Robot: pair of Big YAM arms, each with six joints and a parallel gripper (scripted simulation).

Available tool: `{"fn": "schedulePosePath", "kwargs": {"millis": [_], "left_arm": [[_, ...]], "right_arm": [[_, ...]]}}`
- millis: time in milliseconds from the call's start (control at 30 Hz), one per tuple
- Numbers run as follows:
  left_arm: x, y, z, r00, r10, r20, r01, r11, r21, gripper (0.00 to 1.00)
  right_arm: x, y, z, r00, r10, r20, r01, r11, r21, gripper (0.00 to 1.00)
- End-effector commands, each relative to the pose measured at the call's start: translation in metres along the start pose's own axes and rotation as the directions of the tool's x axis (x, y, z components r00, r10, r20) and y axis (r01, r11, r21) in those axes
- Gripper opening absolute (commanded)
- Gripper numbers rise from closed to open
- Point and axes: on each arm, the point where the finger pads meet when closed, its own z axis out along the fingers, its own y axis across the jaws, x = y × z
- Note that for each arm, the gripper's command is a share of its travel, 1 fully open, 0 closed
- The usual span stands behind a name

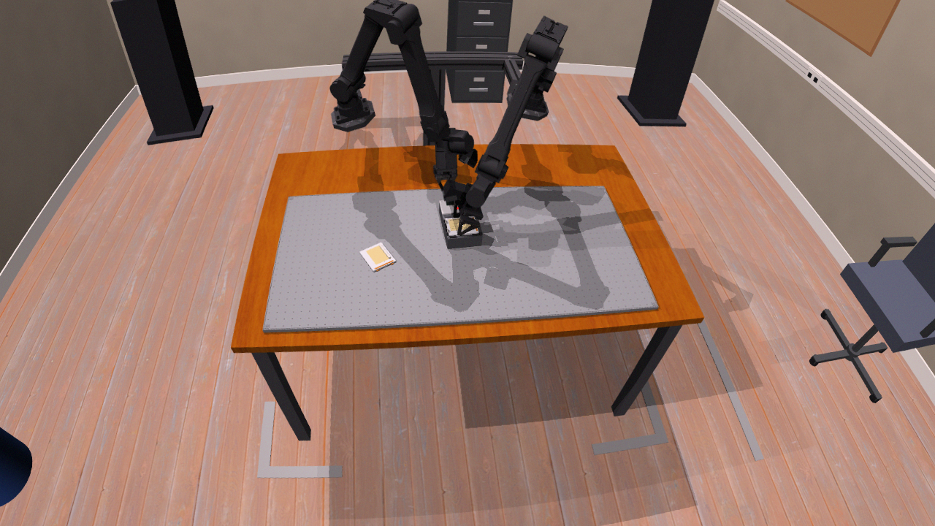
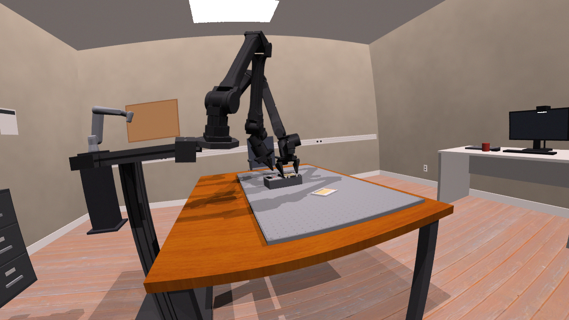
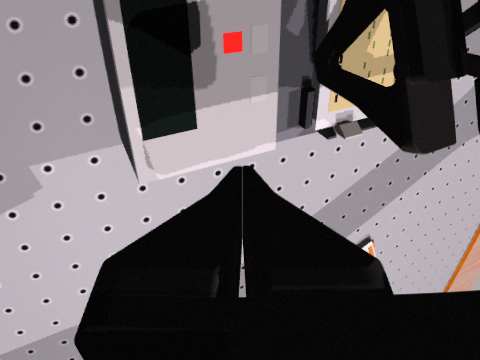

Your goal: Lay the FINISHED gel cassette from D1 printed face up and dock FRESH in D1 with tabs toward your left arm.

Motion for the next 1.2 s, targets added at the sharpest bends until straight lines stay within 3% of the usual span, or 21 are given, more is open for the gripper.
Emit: {"fn": "schedulePosePath", "kwargs": {"millis": [0, 633, 1167], "left_arm": [[-0.003, 0.003, -0.002, 1.0, 0.003, 0.005, -0.003, 1.0, -0.007, 0.0], [-0.003, 0.003, -0.002, 1.0, 0.003, 0.005, -0.003, 1.0, -0.007, 0.0], [-0.003, 0.003, -0.002, 1.0, 0.003, 0.005, -0.003, 1.0, -0.007, 0.0]], "right_arm": [[-0.011, -0.006, 0.01, 1.0, 0.012, 0.017, -0.013, 1.0, 0.015, 0.0], [-0.012, 0.003, 0.03, 1.0, 0.012, 0.017, -0.013, 1.0, 0.015, 0.0], [-0.013, 0.005, 0.033, 1.0, 0.012, 0.017, -0.013, 1.0, 0.015, 0.0]]}}
